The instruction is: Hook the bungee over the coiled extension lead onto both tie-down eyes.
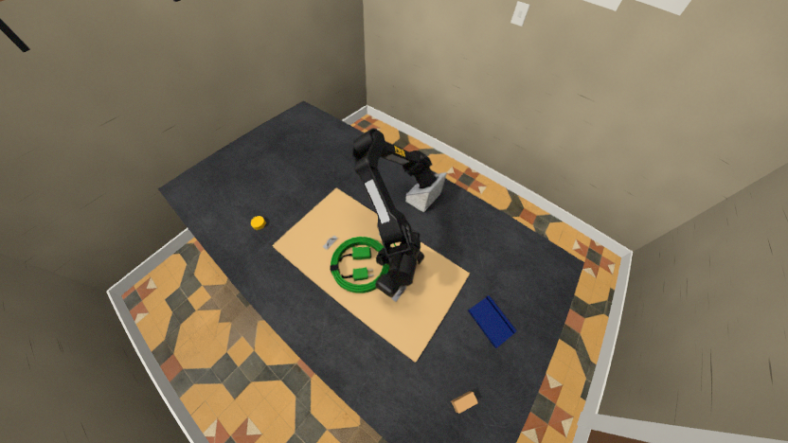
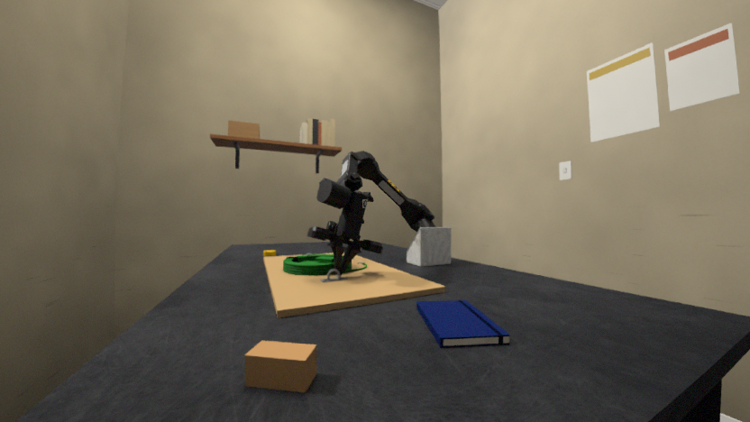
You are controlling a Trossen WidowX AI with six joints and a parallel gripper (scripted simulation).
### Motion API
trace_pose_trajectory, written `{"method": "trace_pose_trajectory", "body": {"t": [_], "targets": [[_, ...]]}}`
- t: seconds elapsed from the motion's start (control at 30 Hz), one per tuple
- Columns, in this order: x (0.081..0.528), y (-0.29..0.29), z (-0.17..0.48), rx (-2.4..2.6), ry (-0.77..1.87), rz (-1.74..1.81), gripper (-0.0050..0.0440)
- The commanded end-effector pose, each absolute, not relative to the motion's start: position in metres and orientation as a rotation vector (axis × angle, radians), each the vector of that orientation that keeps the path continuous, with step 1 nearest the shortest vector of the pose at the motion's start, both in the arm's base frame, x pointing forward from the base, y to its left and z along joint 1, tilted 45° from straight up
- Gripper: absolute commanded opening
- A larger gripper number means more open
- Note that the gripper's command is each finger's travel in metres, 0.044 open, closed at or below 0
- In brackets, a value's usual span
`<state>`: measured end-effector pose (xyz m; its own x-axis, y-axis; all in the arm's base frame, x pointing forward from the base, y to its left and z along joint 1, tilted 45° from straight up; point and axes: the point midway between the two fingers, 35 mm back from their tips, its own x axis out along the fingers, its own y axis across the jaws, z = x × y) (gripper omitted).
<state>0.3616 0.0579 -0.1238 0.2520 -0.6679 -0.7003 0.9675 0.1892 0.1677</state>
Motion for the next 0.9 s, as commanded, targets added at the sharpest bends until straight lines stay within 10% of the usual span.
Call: {"method": "trace_pose_trajectory", "body": {"t": [0.0, 0.3, 0.5, 0.87], "targets": [[0.3659, 0.0578, -0.1179, 0.683, 0.535, -1.221, -0.005], [0.3673, 0.0598, -0.1175, 0.691, 0.532, -1.22, -0.005], [0.3673, 0.0598, -0.1175, 0.691, 0.532, -1.22, 0.0144], [0.3673, 0.0598, -0.1175, 0.691, 0.532, -1.22, 0.015]]}}
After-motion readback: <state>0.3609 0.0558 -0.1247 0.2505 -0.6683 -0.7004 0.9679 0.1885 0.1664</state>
